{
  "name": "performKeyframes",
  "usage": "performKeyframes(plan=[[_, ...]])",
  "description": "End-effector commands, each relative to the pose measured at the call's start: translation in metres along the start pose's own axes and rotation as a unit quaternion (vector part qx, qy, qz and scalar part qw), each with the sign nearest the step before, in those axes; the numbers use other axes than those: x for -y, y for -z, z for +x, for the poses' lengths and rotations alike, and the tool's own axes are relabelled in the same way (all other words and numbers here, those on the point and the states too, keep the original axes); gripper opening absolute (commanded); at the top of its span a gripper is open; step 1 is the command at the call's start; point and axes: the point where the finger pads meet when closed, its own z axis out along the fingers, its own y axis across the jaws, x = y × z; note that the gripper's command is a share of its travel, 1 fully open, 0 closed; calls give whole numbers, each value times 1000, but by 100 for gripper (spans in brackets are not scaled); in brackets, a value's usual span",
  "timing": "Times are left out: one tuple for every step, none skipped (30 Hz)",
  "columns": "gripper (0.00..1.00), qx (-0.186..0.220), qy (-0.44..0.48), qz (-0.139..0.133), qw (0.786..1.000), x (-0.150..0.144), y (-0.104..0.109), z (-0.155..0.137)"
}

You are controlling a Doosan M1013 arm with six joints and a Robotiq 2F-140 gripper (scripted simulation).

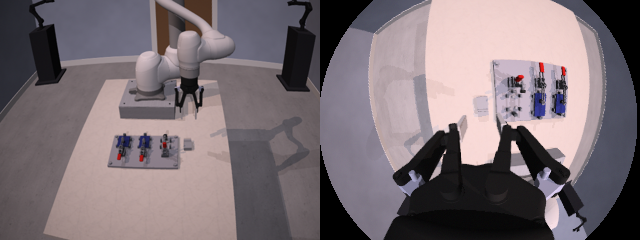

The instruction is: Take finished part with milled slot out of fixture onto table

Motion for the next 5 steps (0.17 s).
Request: performKeyframes(plan=[[40,0,0,0,1000,0,0,0],[40,0,0,0,1000,0,0,0],[40,0,0,0,1000,0,0,0],[40,0,0,0,1000,0,0,0],[40,0,0,0,1000,0,0,0]])
